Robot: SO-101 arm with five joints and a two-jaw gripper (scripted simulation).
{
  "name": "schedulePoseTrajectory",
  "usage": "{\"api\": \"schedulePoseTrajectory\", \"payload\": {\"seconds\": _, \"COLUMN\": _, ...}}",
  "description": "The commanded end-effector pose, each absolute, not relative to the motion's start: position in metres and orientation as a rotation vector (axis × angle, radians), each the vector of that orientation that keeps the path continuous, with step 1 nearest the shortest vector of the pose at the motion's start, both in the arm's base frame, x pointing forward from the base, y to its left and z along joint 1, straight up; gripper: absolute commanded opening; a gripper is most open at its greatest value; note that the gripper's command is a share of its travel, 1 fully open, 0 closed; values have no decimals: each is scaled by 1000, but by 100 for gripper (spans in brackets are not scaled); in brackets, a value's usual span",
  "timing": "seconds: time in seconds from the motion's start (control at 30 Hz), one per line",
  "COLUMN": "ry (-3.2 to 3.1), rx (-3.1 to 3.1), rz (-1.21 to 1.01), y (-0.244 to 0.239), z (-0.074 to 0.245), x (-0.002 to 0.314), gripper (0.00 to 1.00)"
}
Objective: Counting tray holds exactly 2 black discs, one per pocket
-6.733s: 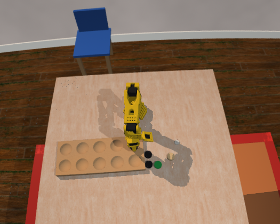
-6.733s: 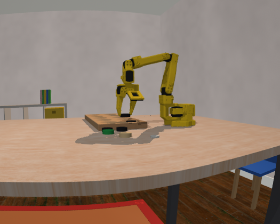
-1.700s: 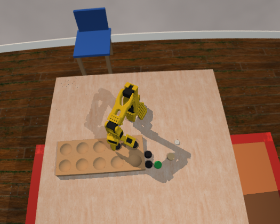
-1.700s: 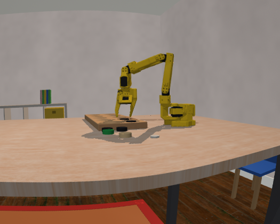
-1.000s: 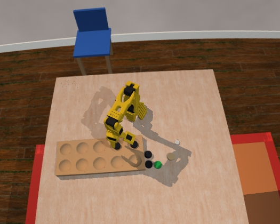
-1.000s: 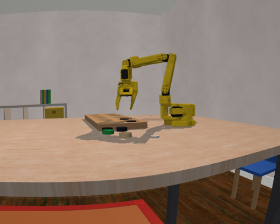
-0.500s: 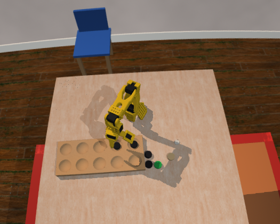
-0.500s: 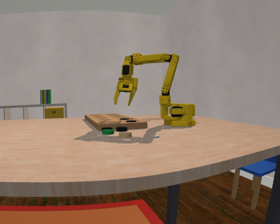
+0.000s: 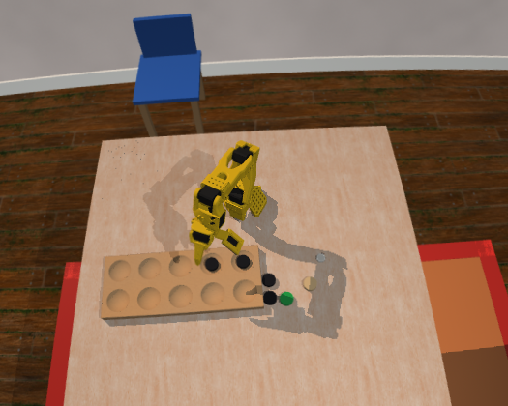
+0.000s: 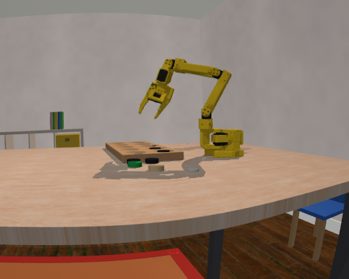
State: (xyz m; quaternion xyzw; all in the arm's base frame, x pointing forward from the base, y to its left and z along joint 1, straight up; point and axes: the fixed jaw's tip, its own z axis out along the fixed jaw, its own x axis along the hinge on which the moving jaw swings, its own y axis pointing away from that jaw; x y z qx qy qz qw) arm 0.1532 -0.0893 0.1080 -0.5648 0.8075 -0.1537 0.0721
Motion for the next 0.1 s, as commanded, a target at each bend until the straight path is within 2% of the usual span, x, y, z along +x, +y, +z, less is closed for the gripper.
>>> {"api": "schedulePoseTrajectory", "payload": {"seconds": 0.0, "ry": 2354, "rx": -1634, "rz": -642, "y": -93, "z": 132, "x": 158, "gripper": 27}}
{"api": "schedulePoseTrajectory", "payload": {"seconds": 0.07, "ry": 2348, "rx": -1630, "rz": -654, "y": -93, "z": 134, "x": 158, "gripper": 27}}
